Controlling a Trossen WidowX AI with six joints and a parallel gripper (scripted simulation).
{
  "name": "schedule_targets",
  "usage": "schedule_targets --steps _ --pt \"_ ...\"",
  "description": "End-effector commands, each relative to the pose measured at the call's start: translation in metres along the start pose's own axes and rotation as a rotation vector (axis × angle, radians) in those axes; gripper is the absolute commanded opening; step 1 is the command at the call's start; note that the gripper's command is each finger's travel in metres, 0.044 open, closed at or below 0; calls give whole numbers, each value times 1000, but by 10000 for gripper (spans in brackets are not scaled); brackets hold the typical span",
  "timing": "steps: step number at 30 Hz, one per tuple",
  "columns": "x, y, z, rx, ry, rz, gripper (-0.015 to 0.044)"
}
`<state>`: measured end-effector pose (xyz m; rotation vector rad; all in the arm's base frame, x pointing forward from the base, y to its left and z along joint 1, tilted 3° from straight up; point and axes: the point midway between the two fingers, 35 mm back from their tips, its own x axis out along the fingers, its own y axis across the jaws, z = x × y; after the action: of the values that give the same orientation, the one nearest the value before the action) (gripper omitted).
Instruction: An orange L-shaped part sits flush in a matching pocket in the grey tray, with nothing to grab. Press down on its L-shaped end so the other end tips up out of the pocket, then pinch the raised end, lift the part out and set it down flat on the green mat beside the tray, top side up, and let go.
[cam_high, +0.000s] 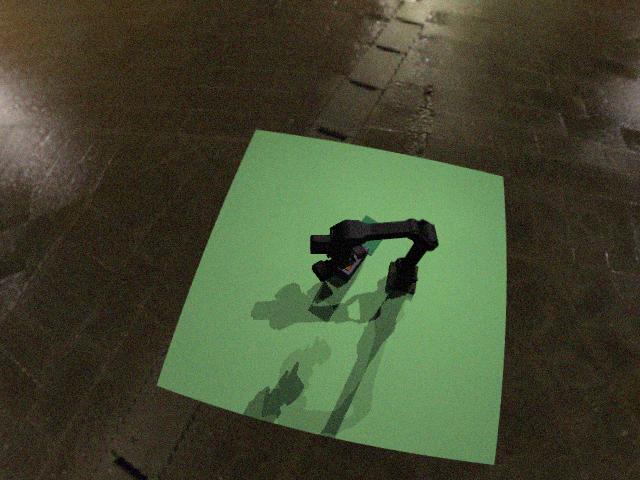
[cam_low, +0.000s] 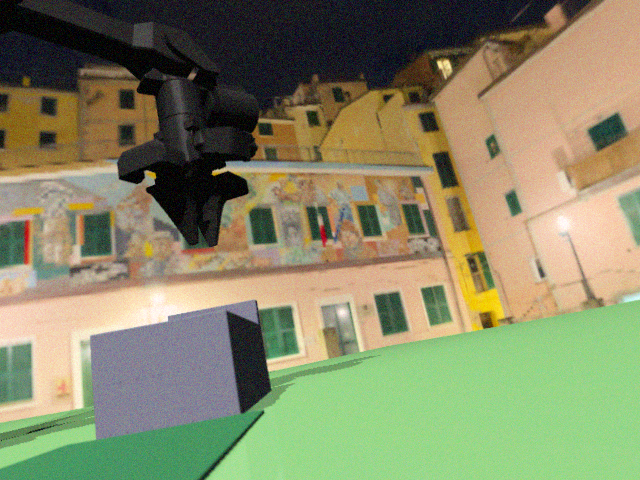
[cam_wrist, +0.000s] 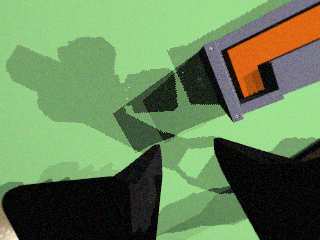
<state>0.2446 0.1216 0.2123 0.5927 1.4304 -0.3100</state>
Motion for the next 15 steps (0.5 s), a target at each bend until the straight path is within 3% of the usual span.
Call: schedule_targets --steps 1,11,15 --pt "21 -42 33 -331 0 -151 180" --pt "21 -42 33 -331 0 -151 180" --pt "40 -43 35 -331 0 -151 180"
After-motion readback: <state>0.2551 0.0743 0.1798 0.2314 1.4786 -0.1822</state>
